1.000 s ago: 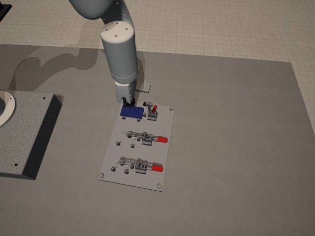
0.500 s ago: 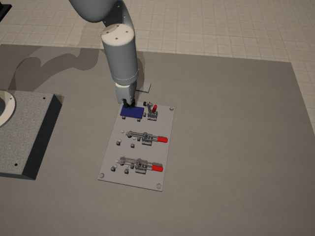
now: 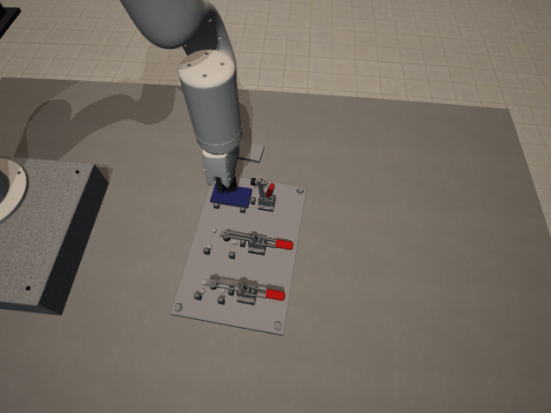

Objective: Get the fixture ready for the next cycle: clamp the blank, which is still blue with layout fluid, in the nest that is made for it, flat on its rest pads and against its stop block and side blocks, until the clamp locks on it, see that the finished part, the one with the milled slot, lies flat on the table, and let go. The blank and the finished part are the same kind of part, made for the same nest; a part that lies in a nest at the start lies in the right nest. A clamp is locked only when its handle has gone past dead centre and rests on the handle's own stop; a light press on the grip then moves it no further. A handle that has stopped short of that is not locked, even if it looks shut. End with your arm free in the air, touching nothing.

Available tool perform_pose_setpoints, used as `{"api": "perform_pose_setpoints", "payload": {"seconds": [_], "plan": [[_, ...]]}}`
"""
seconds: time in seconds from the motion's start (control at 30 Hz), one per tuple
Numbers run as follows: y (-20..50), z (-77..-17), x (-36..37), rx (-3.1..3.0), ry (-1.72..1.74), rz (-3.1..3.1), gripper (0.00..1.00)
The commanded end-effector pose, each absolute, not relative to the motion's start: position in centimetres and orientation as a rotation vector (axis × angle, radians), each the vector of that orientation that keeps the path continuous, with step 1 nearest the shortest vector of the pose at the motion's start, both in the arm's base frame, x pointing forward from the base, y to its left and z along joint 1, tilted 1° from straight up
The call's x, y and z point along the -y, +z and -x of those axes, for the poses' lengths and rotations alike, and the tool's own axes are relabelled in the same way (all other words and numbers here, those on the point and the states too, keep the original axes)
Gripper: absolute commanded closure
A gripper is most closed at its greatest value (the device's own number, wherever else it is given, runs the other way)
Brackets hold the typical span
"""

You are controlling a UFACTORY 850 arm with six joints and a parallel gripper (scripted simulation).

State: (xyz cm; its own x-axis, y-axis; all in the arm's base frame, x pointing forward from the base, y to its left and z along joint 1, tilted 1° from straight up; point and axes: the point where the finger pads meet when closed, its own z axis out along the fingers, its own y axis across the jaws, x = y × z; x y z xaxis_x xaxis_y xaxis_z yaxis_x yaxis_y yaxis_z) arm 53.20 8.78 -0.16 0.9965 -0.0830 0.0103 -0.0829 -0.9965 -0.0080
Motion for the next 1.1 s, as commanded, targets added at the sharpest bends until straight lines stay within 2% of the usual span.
{"api": "perform_pose_setpoints", "payload": {"seconds": [0.0,0.57,1.07], "plan": [[-0.1,-52.5,-8.9,-0.13,-0.019,3.131,1.0],[-0.2,-45.7,-9.4,-0.13,-0.019,3.131,1.0],[-1.8,-45.3,-9.4,-0.13,-0.019,3.131,1.0]]}}
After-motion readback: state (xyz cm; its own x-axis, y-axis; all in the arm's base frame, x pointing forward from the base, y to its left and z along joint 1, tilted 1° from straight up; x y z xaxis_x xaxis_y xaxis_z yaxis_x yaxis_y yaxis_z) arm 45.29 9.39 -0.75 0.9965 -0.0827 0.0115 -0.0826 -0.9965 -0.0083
